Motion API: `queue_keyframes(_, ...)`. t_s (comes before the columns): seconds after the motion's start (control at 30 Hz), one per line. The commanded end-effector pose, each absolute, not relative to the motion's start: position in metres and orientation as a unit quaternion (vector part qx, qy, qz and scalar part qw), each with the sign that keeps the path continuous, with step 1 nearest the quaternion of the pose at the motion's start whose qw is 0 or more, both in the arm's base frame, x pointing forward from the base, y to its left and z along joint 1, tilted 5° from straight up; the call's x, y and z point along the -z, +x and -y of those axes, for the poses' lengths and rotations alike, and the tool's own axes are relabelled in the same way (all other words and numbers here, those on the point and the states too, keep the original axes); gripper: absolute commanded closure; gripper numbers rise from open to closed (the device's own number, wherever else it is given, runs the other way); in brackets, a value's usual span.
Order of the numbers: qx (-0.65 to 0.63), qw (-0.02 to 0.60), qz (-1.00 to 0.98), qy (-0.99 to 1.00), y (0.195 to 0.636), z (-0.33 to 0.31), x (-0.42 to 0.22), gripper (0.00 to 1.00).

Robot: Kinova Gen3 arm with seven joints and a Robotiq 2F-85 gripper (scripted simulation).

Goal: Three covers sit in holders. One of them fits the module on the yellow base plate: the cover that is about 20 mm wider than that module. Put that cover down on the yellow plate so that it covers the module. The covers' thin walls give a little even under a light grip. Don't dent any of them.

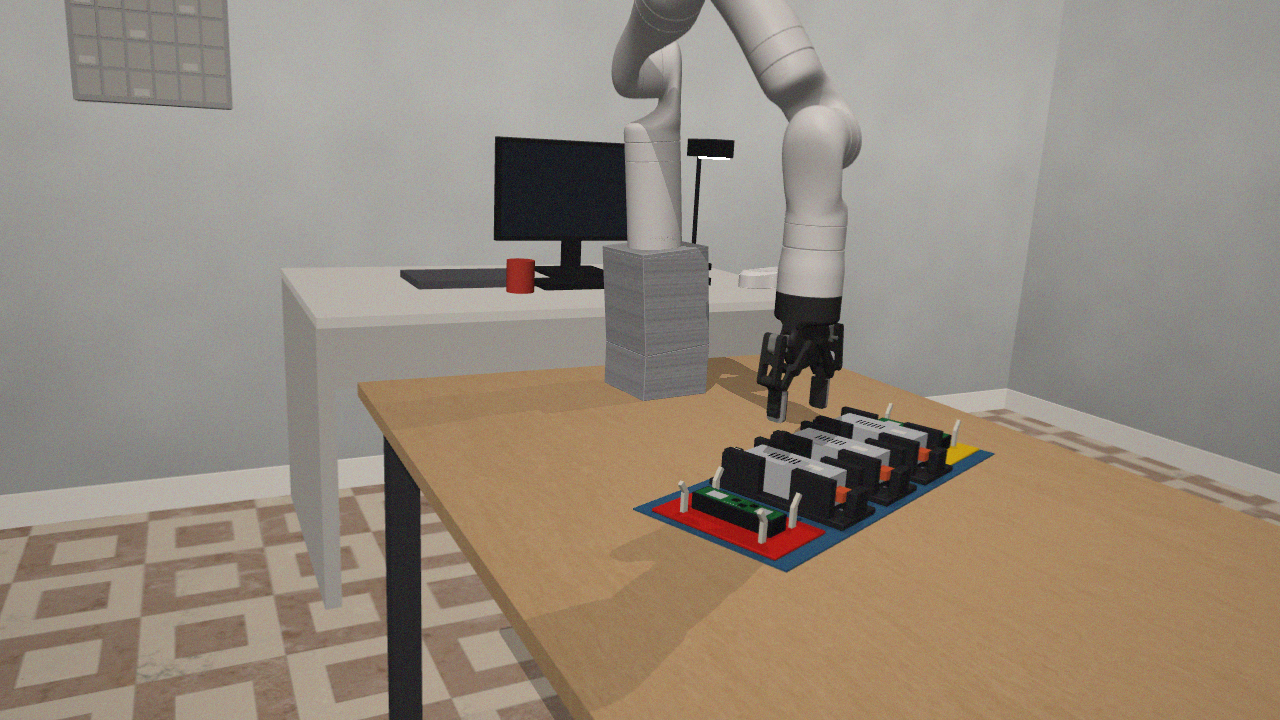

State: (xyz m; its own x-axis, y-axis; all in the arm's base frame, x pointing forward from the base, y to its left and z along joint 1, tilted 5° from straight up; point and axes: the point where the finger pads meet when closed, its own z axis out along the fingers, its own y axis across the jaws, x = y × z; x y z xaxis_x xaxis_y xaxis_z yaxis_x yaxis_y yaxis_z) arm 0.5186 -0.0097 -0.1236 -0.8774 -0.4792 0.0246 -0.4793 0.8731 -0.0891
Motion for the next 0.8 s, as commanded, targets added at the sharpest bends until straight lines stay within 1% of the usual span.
queue_keyframes(0.0,-0.047,0.0,0.968,0.248,0.52,0.01,0.127,0.0)
queue_keyframes(0.77,-0.047,0.0,0.968,0.248,0.52,0.012,0.153,0.0)
